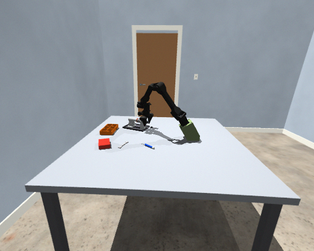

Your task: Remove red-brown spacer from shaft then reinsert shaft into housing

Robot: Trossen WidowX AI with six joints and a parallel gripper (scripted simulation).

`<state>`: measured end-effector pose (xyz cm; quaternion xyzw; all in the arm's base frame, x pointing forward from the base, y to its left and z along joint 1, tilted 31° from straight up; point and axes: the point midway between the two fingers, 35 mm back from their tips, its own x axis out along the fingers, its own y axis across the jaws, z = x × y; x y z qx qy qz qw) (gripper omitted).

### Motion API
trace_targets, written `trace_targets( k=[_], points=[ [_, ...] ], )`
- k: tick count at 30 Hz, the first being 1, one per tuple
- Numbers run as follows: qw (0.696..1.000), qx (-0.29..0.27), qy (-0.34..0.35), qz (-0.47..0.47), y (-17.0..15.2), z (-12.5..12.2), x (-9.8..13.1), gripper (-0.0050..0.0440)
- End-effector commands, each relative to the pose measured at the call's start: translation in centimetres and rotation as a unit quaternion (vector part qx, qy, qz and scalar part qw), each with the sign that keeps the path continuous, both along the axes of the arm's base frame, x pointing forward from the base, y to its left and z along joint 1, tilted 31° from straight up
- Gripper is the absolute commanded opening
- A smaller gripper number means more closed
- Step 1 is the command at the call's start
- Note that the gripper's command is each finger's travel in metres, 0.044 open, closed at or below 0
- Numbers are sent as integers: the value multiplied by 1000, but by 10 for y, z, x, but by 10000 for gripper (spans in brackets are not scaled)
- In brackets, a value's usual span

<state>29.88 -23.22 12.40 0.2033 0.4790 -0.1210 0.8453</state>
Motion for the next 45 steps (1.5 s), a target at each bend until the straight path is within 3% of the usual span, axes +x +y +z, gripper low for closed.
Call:
trace_targets(
  k=[1,9,13,15,25,45],
  points=[
    [1000,-11,-11,-3,-2,11,0,440],
    [1000,-8,-8,-4,0,5,-1,440],
    [1000,-10,-10,-2,-2,8,0,344],
    [1000,-10,-10,-2,-2,8,0,344],
    [1000,-10,-10,-2,-2,8,0,104],
    [1000,-11,-12,-3,-1,9,0,0]
  ],
)
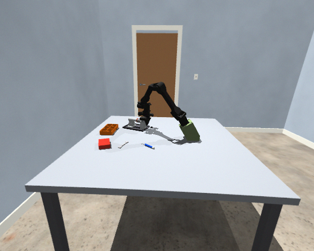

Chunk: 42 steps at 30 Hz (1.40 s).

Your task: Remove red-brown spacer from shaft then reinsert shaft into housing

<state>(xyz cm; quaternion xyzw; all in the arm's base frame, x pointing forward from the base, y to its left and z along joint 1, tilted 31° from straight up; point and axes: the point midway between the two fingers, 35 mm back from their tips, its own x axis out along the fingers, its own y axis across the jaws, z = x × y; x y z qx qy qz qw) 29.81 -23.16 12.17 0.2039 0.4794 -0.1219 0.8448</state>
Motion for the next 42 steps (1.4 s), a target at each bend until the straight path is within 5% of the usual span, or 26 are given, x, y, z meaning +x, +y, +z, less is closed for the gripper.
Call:
trace_targets(
  k=[1,13,19,42],
  points=[
    [1000,-12,-13,-2,-1,11,0,-1],
    [1000,-13,-15,-1,3,8,-7,-5],
    [1000,-13,-15,-1,5,6,-11,-50],
    [1000,-11,-13,-1,8,2,-15,-50]
  ],
)
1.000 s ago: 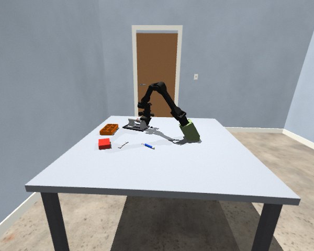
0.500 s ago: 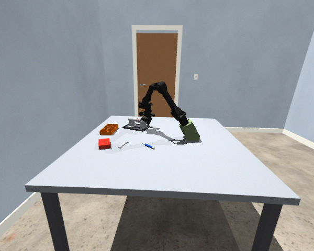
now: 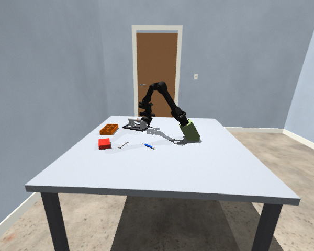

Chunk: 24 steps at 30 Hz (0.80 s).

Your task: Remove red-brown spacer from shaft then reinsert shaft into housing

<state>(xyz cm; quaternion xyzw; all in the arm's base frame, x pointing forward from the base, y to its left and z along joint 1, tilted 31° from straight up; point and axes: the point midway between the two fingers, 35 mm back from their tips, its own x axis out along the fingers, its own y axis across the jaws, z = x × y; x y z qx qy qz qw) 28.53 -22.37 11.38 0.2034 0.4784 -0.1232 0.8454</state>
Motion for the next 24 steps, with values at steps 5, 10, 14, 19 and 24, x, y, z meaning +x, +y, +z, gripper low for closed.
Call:
trace_targets(
  k=[5,10,14,19,24],
  points=[
    [1000,-10,-12,0,0,10,-2,-50],
    [1000,-10,-12,0,1,9,-3,-50],
    [1000,-10,-12,0,0,9,-2,-50],
    [1000,-10,-12,1,1,9,-3,-50],
    [1000,-10,-12,1,1,8,-4,-50]
  ],
)
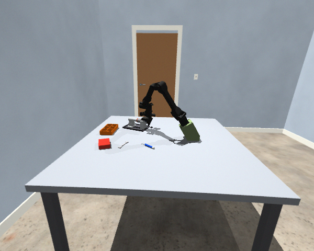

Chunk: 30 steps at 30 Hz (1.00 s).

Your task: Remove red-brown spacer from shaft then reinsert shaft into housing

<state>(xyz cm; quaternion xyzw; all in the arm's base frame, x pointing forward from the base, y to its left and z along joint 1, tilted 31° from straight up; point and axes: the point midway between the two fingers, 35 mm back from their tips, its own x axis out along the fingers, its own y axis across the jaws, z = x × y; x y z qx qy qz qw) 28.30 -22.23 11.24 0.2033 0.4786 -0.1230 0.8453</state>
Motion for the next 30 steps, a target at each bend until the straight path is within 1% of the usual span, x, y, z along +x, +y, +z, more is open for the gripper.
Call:
trace_targets(
  k=[1,30],
  points=[
    [1000,-10,-12,0,0,10,-2,-50],
    [1000,-10,-12,1,1,8,-4,-50]
  ],
)
